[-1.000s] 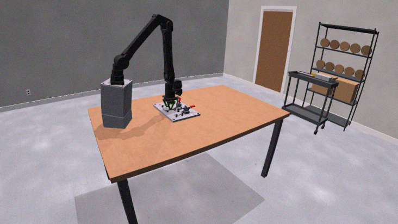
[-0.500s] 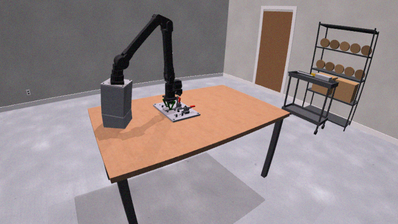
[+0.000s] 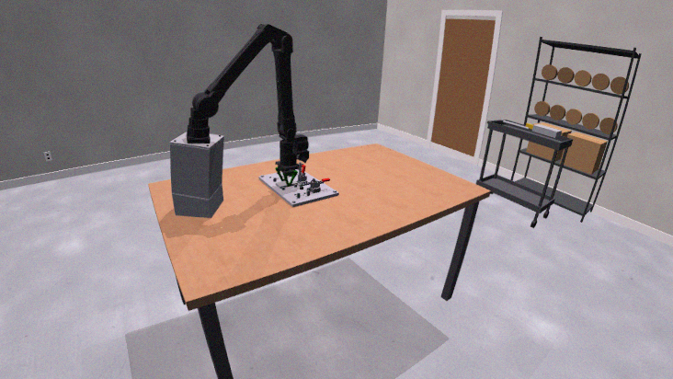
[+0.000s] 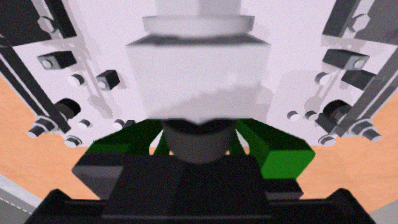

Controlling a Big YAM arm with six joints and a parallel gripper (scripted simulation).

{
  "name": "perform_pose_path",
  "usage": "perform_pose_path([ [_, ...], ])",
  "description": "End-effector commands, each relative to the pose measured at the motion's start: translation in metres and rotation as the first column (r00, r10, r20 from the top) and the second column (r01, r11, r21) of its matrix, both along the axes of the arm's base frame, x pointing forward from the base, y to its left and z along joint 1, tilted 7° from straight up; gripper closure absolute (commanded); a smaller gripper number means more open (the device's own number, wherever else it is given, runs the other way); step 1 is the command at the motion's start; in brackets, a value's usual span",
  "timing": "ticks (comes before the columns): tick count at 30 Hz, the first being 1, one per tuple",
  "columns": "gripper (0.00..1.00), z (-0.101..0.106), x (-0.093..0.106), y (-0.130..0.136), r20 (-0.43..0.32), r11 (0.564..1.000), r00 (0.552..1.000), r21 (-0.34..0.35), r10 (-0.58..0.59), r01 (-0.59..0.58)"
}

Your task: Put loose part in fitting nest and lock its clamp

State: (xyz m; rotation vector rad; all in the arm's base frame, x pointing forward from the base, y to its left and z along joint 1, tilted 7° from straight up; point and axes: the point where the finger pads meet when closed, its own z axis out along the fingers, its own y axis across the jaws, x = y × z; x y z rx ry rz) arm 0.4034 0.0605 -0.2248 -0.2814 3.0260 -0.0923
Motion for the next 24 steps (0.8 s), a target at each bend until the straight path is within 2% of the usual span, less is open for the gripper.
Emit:
perform_pose_path([
  [1, 1.00, -0.0035, 0.0039, -0.0031, -0.003, 1.000, 1.000, 0.000, 0.005, -0.005],
  [14, 1.00, -0.0035, 0.0039, -0.0031, -0.003, 1.000, 1.000, 0.000, 0.005, -0.005],
  [15, 0.08, -0.0035, 0.0039, -0.0031, -0.003, 1.000, 1.000, 0.000, 0.005, -0.005],
  [24, 0.08, -0.0036, 0.0033, -0.0032, -0.004, 1.000, 1.000, 0.000, 0.005, -0.005],
])
